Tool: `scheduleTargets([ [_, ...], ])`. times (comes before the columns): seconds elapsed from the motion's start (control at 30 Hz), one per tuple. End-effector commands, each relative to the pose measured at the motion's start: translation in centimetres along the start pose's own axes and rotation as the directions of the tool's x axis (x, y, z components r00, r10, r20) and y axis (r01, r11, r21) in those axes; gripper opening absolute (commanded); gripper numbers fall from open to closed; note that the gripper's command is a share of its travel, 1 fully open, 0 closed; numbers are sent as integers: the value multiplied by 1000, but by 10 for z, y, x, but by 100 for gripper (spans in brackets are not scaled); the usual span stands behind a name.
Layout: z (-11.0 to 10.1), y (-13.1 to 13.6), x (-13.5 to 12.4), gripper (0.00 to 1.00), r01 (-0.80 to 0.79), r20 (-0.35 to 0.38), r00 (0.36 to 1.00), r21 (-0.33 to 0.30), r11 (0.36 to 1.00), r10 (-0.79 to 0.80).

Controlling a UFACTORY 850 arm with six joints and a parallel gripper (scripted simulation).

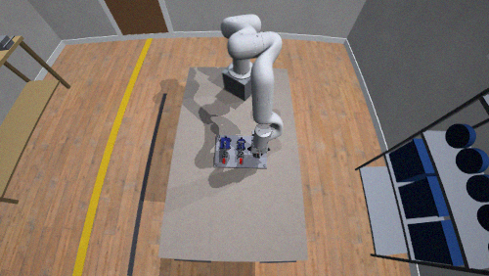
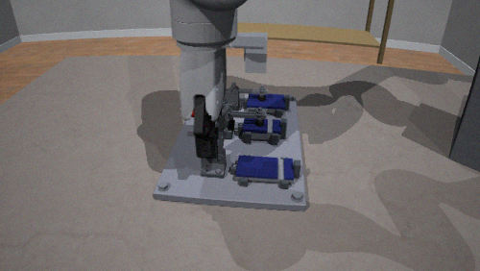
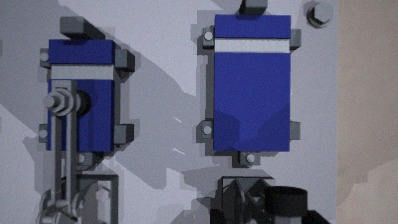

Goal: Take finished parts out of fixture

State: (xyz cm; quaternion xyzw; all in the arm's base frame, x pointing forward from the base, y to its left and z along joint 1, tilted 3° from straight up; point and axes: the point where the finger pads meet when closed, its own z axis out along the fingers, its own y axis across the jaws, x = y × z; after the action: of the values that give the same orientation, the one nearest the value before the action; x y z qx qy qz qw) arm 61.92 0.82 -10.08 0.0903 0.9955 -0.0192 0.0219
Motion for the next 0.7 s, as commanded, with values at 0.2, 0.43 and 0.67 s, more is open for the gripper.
scheduleTargets([
  [0.2, -1, 0, -1, 48, 0, 2, 1000, 0, 1000, 0],
  [0.43, -1, 0, -1, 48, 0, 2, 1000, 0, 1000, 0],
  [0.67, -4, 0, -1, 48, 0, 2, 1000, 0, 1000, 0],
])
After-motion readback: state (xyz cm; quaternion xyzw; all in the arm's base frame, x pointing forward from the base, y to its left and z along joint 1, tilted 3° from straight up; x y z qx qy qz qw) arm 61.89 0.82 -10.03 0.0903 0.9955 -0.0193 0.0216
